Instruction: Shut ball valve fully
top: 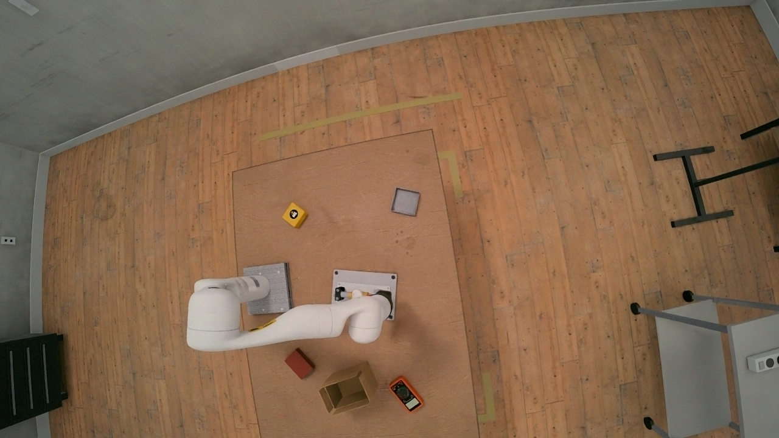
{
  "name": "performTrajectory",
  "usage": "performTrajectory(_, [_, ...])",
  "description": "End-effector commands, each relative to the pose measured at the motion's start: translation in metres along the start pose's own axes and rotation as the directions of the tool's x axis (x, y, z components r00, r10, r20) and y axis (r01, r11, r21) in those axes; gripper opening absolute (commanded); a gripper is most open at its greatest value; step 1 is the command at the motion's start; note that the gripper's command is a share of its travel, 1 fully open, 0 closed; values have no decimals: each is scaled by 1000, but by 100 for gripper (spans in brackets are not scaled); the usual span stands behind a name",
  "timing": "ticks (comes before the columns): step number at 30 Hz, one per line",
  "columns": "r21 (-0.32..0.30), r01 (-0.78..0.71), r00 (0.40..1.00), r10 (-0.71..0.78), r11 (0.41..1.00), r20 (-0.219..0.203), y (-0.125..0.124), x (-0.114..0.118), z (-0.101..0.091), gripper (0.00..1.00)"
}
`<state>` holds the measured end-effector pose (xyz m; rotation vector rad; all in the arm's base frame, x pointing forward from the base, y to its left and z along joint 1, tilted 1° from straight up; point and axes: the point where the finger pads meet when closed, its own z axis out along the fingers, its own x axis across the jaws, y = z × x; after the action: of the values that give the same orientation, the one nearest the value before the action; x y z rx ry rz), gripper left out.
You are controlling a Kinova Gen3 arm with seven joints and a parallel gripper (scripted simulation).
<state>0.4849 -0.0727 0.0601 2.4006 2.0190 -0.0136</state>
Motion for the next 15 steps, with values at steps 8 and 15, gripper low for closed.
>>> performTrajectory(8, [-2, 0, 1000, 0, 1000, 0, 1, 0, -1, 100])
performTrajectory(15, [-2, 0, 1000, 0, 1000, 0, 1, 0, -1, 0])
